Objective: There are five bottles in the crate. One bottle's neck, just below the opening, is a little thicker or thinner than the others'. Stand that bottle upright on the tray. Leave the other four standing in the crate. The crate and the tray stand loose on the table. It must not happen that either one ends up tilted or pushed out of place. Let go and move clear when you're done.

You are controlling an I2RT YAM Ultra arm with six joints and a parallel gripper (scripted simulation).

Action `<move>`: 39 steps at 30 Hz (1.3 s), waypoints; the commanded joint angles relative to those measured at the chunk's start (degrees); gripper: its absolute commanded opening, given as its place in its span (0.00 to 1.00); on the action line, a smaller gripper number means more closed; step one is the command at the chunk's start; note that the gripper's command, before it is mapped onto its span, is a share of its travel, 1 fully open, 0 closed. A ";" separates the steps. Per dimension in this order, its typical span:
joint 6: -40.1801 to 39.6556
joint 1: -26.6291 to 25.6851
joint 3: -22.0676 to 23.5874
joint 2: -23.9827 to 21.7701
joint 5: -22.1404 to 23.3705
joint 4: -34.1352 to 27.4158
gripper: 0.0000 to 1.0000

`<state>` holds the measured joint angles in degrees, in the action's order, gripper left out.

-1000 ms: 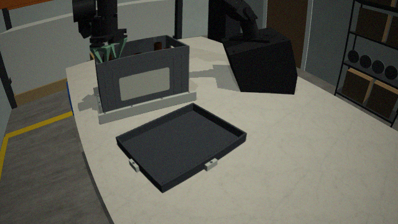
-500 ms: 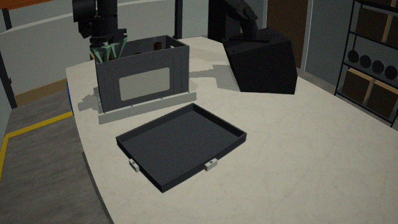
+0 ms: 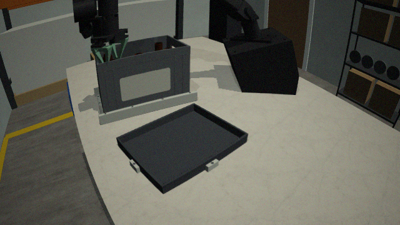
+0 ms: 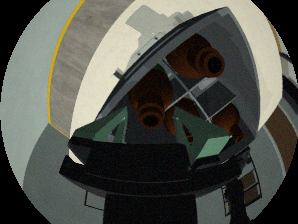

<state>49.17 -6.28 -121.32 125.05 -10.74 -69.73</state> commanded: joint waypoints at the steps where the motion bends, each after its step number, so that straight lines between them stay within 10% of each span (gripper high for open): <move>1: 0.45 0.86 -2.38 -2.34 -0.50 -1.47 0.61; 39: 2.08 2.64 -19.98 -0.14 -1.03 -18.07 0.61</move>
<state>50.94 -4.60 -138.76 126.08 -10.94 -86.78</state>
